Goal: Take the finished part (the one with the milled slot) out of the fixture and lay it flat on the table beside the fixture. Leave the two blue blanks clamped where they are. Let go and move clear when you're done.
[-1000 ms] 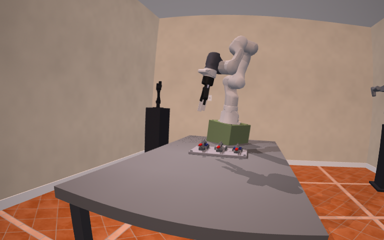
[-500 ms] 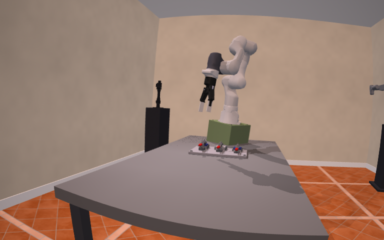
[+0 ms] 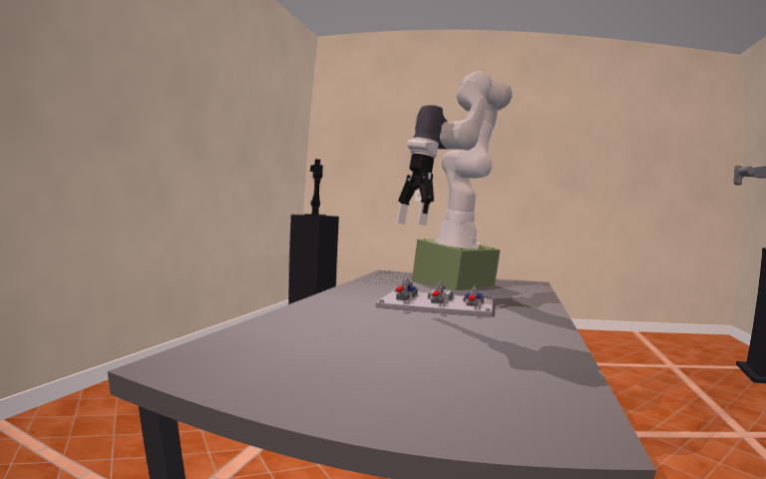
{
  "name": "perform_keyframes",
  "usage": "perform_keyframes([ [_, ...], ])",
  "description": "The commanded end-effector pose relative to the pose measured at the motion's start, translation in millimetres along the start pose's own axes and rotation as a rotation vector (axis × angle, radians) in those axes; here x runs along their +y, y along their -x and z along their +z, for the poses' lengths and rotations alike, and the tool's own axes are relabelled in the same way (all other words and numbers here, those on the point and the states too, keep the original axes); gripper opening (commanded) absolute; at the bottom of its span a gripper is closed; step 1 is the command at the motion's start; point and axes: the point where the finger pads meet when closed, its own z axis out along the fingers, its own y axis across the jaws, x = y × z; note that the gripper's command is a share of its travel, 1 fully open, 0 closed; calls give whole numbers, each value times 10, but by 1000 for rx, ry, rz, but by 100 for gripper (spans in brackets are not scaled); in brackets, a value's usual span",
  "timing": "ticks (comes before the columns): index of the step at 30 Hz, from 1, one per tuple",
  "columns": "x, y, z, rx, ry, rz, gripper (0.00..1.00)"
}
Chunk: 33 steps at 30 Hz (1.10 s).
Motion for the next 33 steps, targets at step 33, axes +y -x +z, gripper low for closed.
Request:
perform_keyframes([
  [33, -41, 107, 30, -18, -3, -117, 100],
])
